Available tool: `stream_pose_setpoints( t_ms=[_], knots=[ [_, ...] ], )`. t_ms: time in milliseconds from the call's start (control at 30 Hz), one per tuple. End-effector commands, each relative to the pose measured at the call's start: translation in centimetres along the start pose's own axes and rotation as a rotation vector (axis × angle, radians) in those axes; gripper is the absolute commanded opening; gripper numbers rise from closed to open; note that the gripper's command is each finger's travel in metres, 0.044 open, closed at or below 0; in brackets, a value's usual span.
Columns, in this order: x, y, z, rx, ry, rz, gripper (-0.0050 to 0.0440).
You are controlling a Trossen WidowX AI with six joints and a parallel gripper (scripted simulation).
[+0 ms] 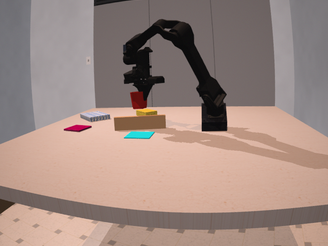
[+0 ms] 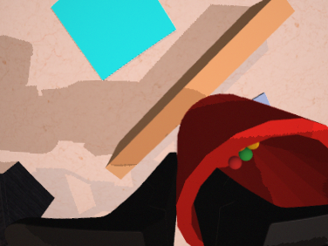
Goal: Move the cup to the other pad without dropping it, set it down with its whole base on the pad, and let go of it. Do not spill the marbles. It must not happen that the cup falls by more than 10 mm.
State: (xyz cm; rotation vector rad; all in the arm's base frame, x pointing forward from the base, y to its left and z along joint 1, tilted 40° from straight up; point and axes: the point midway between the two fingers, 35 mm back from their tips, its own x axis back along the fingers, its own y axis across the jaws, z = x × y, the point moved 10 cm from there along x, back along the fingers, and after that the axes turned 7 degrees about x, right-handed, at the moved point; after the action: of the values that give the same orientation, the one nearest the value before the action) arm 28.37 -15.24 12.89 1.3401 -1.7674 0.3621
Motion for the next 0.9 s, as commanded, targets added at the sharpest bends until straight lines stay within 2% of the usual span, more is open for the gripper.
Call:
stream_pose_setpoints(
  t_ms=[0, 867],
  knots=[
    [0.4, 0.7, -1.0, 0.008, -0.003, 0.013, 0.0000],
    [0.6, 4.0, -5.9, 0.007, -0.005, 0.012, 0.0000]
  ],
)
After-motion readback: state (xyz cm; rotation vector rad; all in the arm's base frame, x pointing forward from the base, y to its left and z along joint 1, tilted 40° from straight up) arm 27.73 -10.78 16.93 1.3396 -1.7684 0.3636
